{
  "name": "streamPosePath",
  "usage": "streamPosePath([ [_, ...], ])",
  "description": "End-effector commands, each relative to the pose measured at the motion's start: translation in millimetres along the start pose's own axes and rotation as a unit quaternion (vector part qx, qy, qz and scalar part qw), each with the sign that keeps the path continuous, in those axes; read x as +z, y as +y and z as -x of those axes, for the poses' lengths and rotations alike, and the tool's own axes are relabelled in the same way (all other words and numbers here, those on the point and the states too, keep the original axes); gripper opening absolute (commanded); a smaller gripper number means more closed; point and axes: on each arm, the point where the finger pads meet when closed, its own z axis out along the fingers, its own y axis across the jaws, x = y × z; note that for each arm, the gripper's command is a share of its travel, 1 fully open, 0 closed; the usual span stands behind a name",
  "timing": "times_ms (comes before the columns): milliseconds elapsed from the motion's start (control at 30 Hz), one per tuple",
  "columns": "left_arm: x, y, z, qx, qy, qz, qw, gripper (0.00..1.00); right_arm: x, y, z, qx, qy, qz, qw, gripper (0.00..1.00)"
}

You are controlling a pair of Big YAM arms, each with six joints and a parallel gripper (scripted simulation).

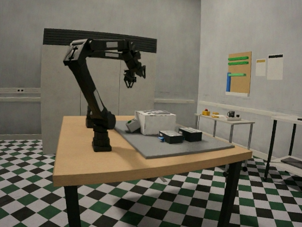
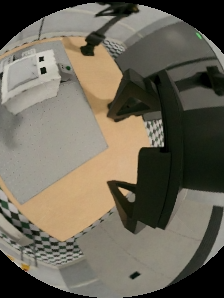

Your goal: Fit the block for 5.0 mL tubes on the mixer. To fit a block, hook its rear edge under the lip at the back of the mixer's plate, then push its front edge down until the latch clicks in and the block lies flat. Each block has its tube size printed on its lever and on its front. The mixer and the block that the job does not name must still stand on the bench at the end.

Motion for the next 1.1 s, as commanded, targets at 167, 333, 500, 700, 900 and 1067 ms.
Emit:
streamPosePath([
  [167,1.4,-22.8,-12.6,-0.103,0.01,0.001,0.995,1.0,-3.7,-2.3,6.9,0.008,-0.003,-0.002,1.0,1.0],
  [333,5.4,-28.5,-16.0,-0.152,0.021,-0.005,0.988,1.0,-3.7,-2.2,6.9,0.007,-0.003,-0.002,1.0,1.0],
  [500,8.0,-31.9,-18.7,-0.175,0.025,-0.007,0.984,1.0,-3.7,-2.1,6.9,0.007,-0.003,-0.002,1.0,1.0],
  [700,11.1,-41.0,-24.7,-0.239,0.034,-0.009,0.97,1.0,-3.7,-2.0,6.9,0.007,-0.003,-0.002,1.0,1.0],
  [900,12.5,-48.9,-30.2,-0.285,0.038,-0.009,0.958,1.0,-3.8,-1.8,6.9,0.007,-0.003,-0.002,1.0,1.0],
  [1067,15.4,-51.5,-32.0,-0.269,0.038,-0.01,0.962,1.0,-3.8,-1.8,6.9,0.007,-0.003,-0.002,1.0,1.0],
])
